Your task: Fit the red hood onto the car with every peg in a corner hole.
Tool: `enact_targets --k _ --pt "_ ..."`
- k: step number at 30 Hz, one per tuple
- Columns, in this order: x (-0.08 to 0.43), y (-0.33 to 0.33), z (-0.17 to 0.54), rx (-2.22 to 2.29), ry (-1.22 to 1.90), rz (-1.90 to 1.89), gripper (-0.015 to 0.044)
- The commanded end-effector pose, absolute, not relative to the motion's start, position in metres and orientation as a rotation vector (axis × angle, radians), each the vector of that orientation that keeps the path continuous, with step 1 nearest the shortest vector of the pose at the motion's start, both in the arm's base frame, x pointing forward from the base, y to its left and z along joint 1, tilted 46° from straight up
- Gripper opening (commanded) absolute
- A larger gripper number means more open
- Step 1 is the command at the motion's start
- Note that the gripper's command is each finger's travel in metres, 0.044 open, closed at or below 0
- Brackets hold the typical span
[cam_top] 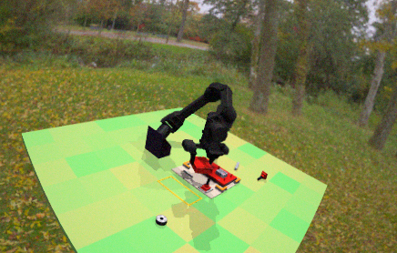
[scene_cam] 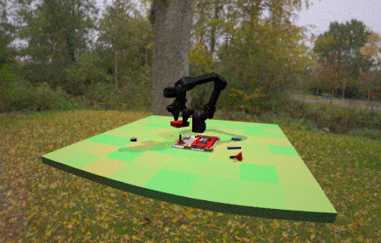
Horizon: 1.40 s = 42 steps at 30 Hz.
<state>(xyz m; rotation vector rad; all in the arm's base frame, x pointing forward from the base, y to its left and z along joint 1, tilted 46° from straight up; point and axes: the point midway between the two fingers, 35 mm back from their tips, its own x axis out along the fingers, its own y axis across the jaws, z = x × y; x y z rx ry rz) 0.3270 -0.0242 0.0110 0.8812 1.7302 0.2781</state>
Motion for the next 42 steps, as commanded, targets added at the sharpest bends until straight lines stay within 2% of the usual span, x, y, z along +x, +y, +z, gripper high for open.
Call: enact_targets --k 1,21,42 --pt "0.333 -0.008 0.027 0.825 1.705 0.346 0.0000" --pt "0.335 0.087 0.116 0.520 1.540 0.737 0.0000" --pt "0.330 0.124 0.083 0.520 1.541 0.743 0.0000"
